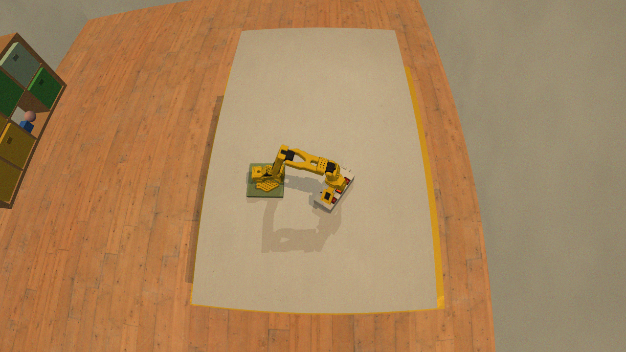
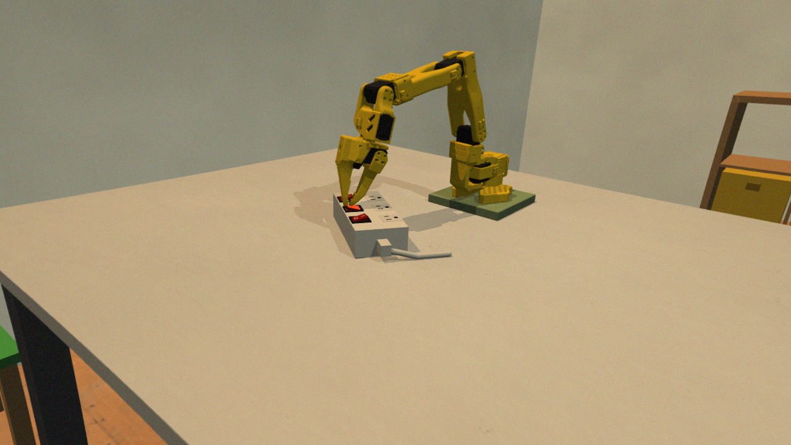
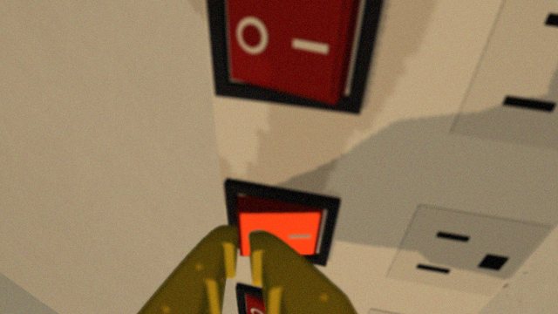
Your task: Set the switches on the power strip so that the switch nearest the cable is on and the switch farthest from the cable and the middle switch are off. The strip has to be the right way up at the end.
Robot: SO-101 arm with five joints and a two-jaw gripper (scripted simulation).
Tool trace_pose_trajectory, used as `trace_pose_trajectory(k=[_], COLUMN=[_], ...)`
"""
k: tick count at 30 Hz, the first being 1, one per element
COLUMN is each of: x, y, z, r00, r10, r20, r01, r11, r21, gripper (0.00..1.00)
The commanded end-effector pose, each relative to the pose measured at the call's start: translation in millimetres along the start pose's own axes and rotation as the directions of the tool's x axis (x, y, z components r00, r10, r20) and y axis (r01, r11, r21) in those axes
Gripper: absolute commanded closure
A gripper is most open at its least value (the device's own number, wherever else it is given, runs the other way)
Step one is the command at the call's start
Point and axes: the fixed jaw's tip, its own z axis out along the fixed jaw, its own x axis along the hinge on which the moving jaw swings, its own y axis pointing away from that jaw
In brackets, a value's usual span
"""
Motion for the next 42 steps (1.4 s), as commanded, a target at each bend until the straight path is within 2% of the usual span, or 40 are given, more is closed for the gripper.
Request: trace_pose_trajectory(k=[1,42], x=[-2.6,-4.5], y=[-14.3,-19.5], z=[14.7,21.8], r00=[1.000,1.000], r10=[-0.020,-0.020], r20=[0.023,0.023], r01=[0.018,0.019], r11=[0.997,0.997], r21=[0.070,0.070], gripper=[1.00,1.00])
